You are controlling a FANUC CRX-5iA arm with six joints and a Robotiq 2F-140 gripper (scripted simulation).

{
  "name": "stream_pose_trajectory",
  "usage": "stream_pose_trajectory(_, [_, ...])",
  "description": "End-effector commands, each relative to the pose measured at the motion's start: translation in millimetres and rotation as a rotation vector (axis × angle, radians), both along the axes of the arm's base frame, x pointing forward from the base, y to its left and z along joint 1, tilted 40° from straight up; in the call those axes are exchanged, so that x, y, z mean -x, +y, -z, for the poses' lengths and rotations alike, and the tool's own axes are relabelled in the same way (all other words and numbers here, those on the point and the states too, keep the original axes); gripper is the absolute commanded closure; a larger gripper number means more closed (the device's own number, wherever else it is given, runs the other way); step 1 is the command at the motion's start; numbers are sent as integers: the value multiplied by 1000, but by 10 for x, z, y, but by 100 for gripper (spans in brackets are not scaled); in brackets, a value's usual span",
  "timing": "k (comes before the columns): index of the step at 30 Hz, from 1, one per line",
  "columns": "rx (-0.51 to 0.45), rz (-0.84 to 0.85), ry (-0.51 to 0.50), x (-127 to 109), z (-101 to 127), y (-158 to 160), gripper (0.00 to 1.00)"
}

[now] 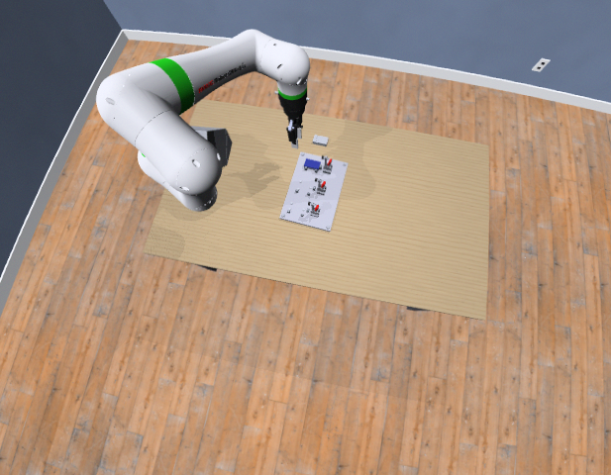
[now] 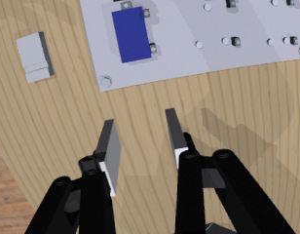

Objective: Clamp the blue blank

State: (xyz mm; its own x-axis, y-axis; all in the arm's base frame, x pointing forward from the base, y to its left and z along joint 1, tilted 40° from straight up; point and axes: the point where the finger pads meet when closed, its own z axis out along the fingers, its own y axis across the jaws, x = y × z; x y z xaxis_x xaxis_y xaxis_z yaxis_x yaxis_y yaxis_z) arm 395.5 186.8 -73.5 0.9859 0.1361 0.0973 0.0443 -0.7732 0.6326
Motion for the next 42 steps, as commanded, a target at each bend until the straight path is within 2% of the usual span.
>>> stream_pose_trajectory(1, [0, 0, 0, -1, -1, 2, 72])
stream_pose_trajectory(33, [0, 0, 0, -3, 6, -7, 72])
stream_pose_trajectory(39, [0, 0, 0, -55, 255, -208, 72])
stream_pose_trajectory(42, [0, 0, 0, -67, 311, -252, 72])
